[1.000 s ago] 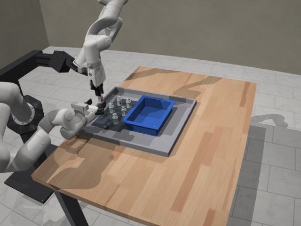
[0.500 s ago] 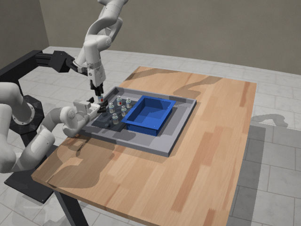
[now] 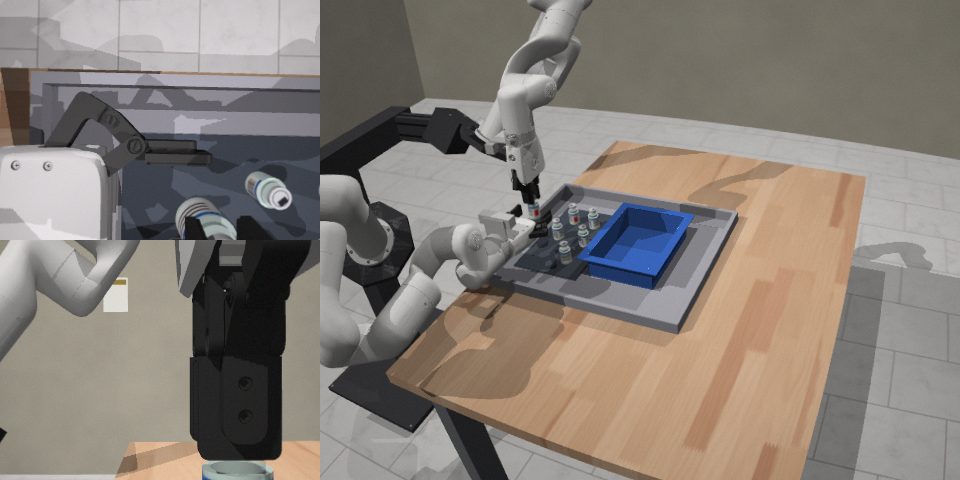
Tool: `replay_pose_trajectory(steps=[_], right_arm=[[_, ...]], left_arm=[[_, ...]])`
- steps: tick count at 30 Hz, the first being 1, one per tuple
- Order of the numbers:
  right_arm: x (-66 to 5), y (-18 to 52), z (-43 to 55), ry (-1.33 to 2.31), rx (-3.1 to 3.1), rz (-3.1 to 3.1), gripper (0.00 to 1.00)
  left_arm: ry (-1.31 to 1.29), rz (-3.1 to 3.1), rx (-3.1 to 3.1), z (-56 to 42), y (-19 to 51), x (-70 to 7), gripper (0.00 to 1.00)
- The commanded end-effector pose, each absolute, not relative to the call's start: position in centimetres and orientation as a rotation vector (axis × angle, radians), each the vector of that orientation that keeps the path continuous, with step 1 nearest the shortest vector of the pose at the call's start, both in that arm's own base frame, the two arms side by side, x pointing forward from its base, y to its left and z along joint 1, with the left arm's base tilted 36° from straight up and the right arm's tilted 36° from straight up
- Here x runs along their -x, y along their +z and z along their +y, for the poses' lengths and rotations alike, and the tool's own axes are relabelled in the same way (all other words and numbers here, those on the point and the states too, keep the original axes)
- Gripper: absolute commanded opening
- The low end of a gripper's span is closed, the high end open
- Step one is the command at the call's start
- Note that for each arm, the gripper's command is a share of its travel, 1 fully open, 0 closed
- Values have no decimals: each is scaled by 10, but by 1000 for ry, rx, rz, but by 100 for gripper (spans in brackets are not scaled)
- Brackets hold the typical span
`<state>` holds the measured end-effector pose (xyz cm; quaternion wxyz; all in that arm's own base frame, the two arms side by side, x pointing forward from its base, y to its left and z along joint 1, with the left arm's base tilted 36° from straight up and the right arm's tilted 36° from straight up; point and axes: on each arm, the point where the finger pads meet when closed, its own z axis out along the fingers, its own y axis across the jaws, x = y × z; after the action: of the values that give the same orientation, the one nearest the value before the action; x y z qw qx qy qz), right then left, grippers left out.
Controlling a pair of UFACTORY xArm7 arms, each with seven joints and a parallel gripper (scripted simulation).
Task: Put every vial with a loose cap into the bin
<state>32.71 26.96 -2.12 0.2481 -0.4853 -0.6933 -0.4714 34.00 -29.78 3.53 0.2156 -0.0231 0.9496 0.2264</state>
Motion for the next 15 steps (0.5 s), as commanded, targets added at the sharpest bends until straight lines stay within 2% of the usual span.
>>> replay_pose_trajectory(steps=[1,7,8,15], right_arm=[[-327,-21,273,-1286,1317,-1890,100],[-327,-21,275,-1286,1317,-1890,100],[-327,-21,273,-1286,1317,-1890,0],[-327,-21,274,-1286,1317,-1890,0]], left_arm=[[621,2632,61,-301,36,-340,23],[621,2632,61,-301,36,-340,23],[621,2632,61,-301,36,-340,23],[621,2632,61,-300,36,-340,23]])
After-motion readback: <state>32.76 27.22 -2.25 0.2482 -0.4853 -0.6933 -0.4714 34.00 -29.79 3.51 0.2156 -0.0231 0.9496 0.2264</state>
